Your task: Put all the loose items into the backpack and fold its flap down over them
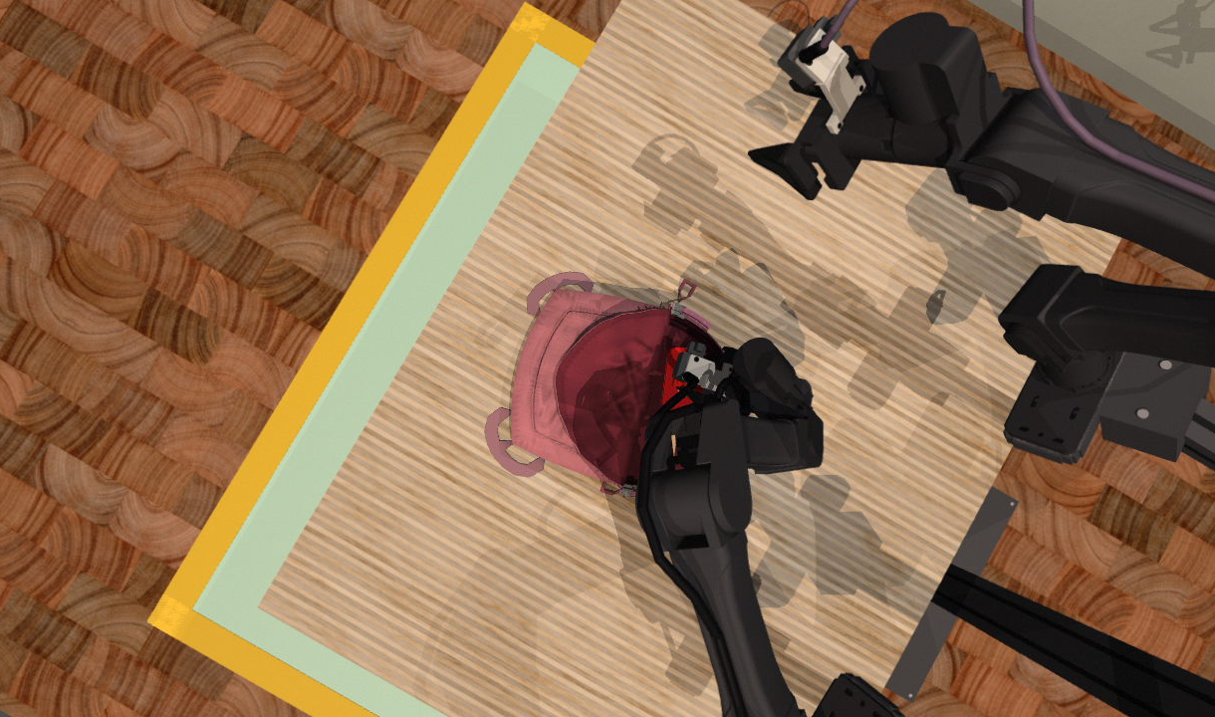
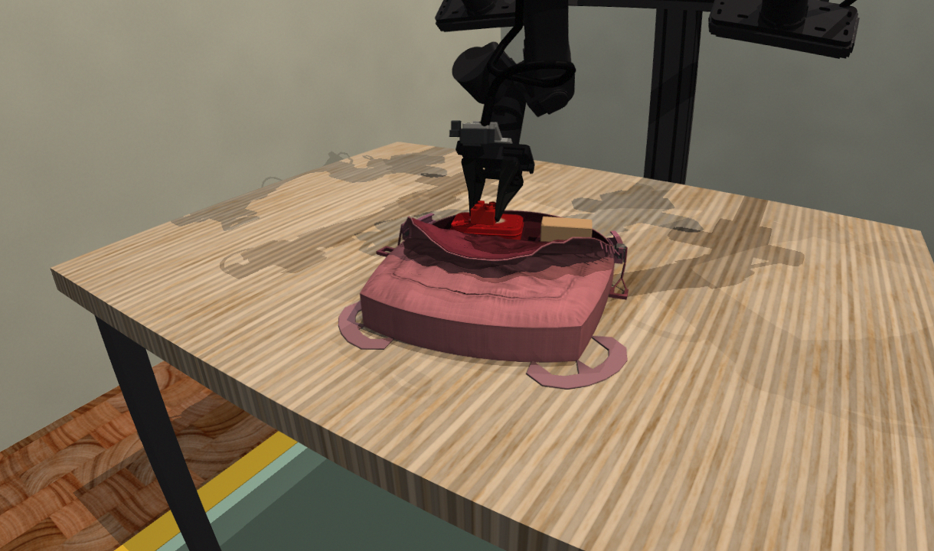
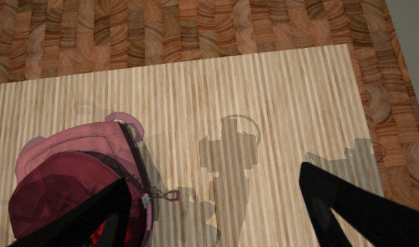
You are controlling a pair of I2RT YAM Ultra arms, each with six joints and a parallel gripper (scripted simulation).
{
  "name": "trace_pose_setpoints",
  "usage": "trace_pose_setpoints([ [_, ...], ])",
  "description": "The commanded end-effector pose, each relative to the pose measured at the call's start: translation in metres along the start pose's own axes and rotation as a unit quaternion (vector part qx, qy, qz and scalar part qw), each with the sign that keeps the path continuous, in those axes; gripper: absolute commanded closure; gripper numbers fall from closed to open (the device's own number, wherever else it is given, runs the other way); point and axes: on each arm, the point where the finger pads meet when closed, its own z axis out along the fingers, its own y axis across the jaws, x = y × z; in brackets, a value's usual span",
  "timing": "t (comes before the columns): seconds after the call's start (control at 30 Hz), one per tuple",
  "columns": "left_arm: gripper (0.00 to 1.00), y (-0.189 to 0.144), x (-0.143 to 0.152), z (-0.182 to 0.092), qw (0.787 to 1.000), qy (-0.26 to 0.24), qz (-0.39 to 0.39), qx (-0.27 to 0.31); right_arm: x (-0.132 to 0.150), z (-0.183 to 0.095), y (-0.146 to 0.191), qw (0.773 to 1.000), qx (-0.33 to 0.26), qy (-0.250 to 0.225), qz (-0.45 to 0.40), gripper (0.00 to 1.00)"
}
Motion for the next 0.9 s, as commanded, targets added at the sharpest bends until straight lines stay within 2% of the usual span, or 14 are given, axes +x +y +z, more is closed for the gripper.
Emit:
trace_pose_setpoints([
  [0.0, 0.75, -0.004, 0.008, 0.004, 1.000, 0.005, 0.010, 0.006, -0.025, -0.005, 0.000, 1.000, -0.001, -0.026, -0.005, 0.10],
  [0.2, 0.75, 0.009, 0.018, 0.000, 1.000, 0.014, 0.027, 0.003, -0.025, -0.005, 0.000, 1.000, -0.001, -0.026, -0.005, 0.10],
  [0.6, 0.75, 0.011, 0.019, -0.001, 1.000, 0.014, 0.027, 0.003, -0.025, -0.005, 0.000, 1.000, -0.001, -0.026, -0.005, 0.10],
  [0.63, 0.75, 0.004, 0.014, 0.001, 1.000, 0.008, 0.015, 0.005, -0.025, -0.005, 0.000, 1.000, -0.001, -0.026, -0.005, 0.10],
  [0.87, 0.75, 0.012, 0.020, -0.001, 1.000, 0.013, 0.026, 0.003, -0.025, -0.005, 0.000, 1.000, -0.001, -0.026, -0.005, 0.10],
])
